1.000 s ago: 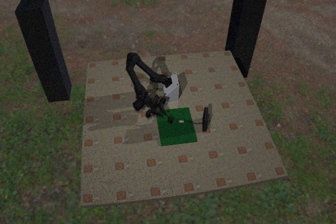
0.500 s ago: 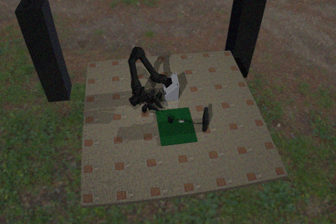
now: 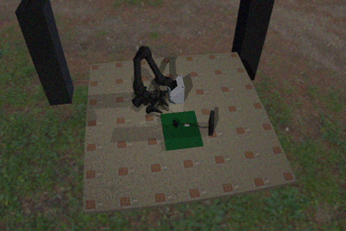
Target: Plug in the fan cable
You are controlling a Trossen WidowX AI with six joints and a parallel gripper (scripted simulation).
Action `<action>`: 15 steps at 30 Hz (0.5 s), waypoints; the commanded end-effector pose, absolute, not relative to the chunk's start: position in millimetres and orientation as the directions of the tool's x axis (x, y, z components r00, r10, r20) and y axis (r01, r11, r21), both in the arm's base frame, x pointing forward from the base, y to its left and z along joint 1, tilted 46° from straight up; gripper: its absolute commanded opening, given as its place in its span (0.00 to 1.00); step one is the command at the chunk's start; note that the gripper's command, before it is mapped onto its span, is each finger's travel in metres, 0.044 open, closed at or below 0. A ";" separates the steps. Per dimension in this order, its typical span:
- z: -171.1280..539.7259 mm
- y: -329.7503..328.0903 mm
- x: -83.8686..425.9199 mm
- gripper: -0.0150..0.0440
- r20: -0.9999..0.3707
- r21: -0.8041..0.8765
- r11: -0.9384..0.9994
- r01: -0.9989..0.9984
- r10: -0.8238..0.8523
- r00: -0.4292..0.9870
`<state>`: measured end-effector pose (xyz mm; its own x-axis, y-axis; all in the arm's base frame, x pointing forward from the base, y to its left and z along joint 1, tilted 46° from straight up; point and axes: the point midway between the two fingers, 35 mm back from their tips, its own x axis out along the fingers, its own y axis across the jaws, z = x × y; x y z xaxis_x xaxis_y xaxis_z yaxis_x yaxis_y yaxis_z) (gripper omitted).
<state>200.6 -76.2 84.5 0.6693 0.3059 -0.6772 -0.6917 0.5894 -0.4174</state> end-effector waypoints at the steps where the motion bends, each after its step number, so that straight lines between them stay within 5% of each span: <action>1: 79.9 -72.7 200.7 0.94 -0.719 -0.344 0.612 -0.712 0.316 0.619; 3: 77.4 -70.6 200.5 1.00 -0.743 -0.304 0.623 -0.721 0.319 0.589; 15: 64.9 -59.5 197.7 1.00 -0.866 -0.095 0.678 -0.729 0.306 0.396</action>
<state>198.5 -61.3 67.5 0.4399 0.3104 -0.8427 -0.7342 0.6647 -0.1384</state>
